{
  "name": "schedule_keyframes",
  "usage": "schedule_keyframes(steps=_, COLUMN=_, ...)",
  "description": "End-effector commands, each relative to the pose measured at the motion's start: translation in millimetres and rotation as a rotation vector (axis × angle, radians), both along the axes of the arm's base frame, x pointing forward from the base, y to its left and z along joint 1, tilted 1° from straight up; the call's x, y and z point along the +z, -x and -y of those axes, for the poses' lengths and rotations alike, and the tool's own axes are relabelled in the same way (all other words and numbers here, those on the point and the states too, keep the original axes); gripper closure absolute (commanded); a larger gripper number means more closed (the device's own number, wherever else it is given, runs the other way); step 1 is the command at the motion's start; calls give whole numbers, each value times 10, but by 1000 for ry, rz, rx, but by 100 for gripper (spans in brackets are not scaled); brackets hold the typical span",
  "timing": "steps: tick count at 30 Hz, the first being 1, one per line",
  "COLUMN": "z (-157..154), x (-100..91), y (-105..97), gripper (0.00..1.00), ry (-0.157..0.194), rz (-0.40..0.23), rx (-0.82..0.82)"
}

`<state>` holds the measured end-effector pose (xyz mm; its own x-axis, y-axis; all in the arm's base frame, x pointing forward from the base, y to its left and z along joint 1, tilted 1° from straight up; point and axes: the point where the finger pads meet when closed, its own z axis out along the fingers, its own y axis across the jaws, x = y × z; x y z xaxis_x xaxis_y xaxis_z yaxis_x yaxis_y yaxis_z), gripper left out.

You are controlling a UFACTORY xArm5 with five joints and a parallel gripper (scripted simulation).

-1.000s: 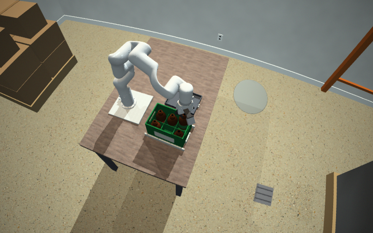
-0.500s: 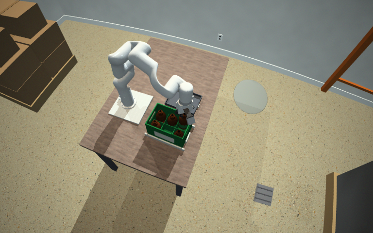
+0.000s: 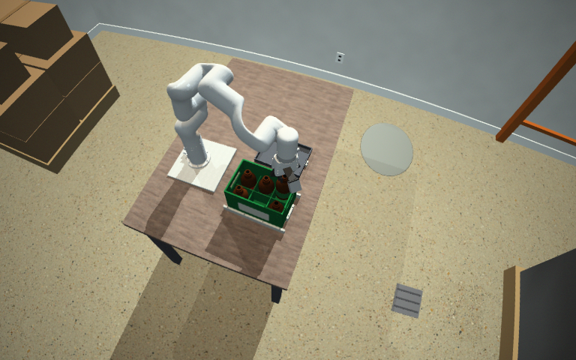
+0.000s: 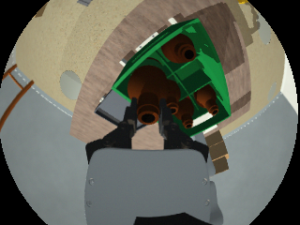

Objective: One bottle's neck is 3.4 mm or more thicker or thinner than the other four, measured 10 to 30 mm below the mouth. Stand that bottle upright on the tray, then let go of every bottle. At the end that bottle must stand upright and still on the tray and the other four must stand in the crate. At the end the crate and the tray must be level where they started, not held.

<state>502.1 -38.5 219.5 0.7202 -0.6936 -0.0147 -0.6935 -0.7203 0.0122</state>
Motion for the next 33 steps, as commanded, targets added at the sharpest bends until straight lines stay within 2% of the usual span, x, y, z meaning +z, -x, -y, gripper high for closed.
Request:
schedule_keyframes(steps=1, z=1, x=21, y=-10, gripper=100, ry=0, rz=5, rx=0)
schedule_keyframes(steps=14, z=-1, x=67, y=-10, gripper=100, ry=0, rz=5, rx=0)
schedule_keyframes(steps=33, z=-3, x=251, y=-11, gripper=100, ry=0, rz=5, rx=0)
